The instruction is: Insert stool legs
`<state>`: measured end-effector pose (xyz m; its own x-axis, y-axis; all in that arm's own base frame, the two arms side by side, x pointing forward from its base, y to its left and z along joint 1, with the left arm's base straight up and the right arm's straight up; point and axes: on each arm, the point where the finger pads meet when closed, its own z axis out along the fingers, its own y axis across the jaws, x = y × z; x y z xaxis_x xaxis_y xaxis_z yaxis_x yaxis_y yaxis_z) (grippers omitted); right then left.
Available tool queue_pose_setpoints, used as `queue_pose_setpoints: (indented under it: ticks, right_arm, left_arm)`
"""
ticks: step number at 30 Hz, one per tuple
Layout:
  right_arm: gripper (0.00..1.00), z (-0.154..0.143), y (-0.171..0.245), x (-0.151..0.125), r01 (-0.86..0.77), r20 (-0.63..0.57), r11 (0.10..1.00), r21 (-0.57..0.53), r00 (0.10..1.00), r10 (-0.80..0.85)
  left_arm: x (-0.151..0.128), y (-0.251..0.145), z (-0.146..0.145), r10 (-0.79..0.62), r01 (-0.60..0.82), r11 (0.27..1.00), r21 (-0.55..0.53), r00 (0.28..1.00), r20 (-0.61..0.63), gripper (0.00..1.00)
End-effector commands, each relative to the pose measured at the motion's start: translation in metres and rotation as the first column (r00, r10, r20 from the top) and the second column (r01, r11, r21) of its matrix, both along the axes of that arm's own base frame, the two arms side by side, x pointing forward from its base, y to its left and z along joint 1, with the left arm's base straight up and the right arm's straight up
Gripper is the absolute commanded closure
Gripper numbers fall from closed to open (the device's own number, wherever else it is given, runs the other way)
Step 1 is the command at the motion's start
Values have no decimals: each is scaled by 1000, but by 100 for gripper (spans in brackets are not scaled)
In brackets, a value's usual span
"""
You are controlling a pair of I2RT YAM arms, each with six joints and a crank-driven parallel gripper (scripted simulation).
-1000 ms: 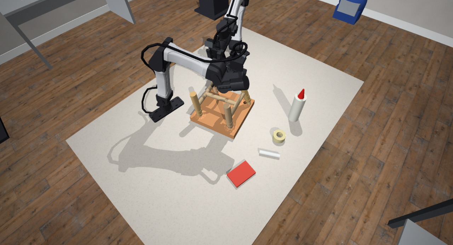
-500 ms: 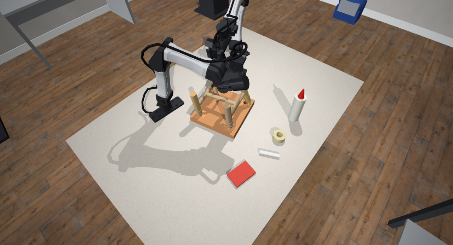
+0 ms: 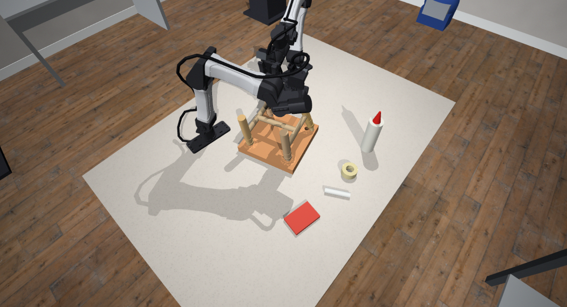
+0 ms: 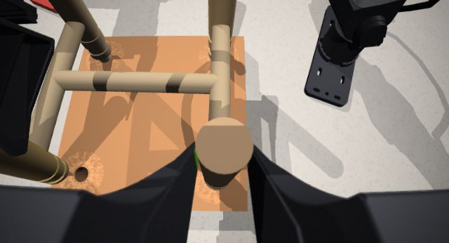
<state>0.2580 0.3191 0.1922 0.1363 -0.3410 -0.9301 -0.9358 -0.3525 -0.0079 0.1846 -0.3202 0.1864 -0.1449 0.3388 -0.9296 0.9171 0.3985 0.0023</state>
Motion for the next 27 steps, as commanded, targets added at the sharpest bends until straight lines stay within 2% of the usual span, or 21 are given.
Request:
queue_pose_setpoints:
  ticks: [1,27]
  right_arm:
    - [70,10,5,36,34,141,998,45,989,-40]
    - [70,13,10,71,64,276,995,75,958,-83]
  left_arm:
    - [-34,-10,1,-126,124,991,-42,990,-64,70]
    - [-65,-16,3,-246,239,968,-73,962,-121,70]
